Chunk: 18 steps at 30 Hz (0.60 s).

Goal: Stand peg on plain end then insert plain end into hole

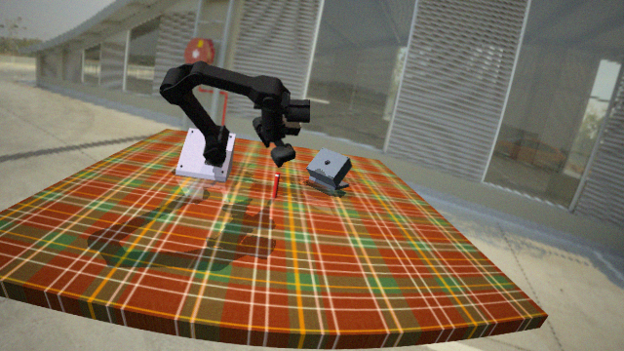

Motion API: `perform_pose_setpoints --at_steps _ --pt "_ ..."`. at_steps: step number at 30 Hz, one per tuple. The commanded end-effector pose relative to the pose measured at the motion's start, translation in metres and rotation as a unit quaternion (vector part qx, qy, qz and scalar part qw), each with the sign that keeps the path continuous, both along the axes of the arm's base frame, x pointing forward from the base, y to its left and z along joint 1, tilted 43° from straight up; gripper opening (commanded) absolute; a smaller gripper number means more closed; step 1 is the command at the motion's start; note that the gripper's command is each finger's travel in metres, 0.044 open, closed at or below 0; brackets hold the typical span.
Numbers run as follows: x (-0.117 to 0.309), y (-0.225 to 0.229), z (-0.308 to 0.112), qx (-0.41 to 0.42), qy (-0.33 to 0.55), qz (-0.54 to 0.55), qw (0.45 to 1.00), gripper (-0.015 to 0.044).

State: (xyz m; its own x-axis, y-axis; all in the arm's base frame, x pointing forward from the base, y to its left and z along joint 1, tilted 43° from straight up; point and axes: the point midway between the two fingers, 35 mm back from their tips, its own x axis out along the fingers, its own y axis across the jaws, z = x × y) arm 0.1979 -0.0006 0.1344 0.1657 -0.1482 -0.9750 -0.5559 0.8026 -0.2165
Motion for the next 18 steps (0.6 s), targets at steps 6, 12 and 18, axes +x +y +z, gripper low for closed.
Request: perform_pose_setpoints --at_steps 6,12,18 --pt "0.008 -0.007 0.004 -0.137 0.049 -0.016 0.989 0.044" --pt "0.017 -0.007 0.01 -0.228 0.059 -0.011 0.972 0.044" --pt "0.026 -0.005 0.016 -0.291 0.054 -0.002 0.955 0.044"
